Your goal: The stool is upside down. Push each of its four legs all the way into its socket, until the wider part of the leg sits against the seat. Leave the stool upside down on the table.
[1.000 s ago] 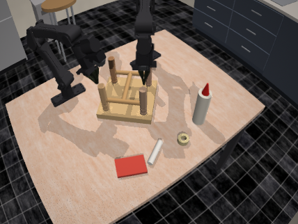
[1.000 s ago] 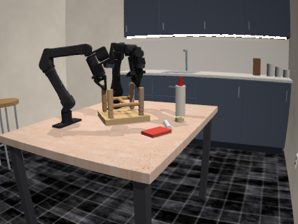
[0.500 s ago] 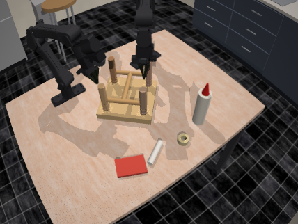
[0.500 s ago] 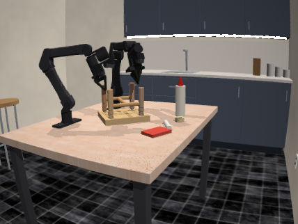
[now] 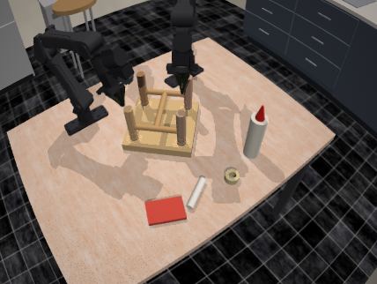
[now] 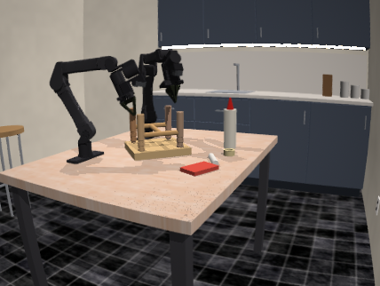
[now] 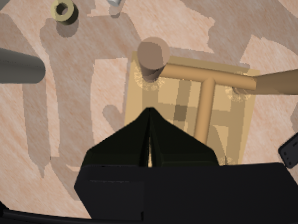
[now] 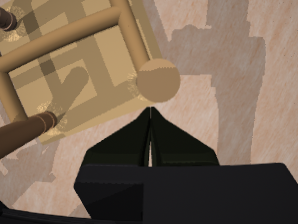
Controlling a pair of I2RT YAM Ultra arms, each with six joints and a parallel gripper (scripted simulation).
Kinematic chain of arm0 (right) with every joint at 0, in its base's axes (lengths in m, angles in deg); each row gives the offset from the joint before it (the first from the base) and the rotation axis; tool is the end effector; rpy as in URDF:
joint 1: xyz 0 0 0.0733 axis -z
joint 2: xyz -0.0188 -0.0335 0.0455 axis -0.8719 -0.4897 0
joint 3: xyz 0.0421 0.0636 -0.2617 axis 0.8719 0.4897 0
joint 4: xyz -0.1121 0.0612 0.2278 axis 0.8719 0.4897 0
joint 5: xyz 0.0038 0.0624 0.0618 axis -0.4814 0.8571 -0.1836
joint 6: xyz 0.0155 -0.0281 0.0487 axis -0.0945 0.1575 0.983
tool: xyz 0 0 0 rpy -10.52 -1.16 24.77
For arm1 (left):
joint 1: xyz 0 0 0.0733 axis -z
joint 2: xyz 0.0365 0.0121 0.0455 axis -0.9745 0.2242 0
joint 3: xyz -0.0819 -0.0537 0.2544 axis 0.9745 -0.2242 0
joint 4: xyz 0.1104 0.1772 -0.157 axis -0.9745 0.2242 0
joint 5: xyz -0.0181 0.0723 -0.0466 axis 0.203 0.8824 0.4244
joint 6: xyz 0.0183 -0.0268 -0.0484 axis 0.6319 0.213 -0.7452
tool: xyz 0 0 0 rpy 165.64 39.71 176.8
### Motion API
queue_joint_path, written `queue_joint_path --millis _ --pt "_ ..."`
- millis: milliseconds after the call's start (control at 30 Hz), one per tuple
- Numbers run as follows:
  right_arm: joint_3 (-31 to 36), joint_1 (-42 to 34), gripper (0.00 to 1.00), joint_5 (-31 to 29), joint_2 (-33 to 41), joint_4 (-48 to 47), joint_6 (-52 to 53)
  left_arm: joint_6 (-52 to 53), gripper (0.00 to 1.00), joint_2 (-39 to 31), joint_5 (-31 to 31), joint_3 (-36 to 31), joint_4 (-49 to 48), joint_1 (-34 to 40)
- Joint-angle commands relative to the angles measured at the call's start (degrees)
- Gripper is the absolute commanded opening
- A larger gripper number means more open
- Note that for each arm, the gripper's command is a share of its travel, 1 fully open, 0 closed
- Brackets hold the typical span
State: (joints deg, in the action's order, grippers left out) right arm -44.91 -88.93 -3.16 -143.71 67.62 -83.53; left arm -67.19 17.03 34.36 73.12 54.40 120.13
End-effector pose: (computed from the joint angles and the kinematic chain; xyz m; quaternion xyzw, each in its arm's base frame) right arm 0.1598 0.0843 0.3200 -0.2176 0.9529 0.0257 0.2097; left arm 0.2326 -0.2166 0.3587 0.3569 0.9049 -0.0872 0.2147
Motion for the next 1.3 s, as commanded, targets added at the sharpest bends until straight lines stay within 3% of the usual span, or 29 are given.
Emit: queue_joint_path --millis 0,433,600,633,933,1133,1167,1267 --pt "-2.25 0.15 0.00 -0.09 0.57 -2.07 -0.31 0.26 0.00 -2.39 0.20 2.00 -1.10 0.09" --pt "-3.79 -0.65 0.00 -0.43 2.17 2.68 0.56 0.17 0.00 -0.05 0.22 2.23 -1.11 0.24" --pt "-3.74 -0.18 0.00 -0.46 0.70 -0.15 0.35 0.17 0.00 -0.05 0.22 2.23 -1.11 0.24" --pt "-5.35 -0.82 0.00 -0.53 2.31 5.56 0.73 0.17 0.00 -0.05 0.22 2.23 -1.11 0.24" --pt "-14.01 -1.71 0.00 -1.07 -0.64 13.72 1.70 0.17 0.00 -0.05 0.22 2.23 -1.11 0.24" --pt "-13.04 -1.53 0.00 -0.97 1.60 9.54 1.54 0.17 0.00 -0.05 0.22 2.23 -1.11 0.24" --pt "-10.23 -1.20 0.00 -0.96 2.13 8.62 1.36 0.17 0.00 -0.05 0.22 2.23 -1.11 0.24" --pt "-12.23 -1.15 0.00 -0.98 2.57 9.34 1.51 0.17 0.00 -0.05 0.22 2.23 -1.11 0.24"
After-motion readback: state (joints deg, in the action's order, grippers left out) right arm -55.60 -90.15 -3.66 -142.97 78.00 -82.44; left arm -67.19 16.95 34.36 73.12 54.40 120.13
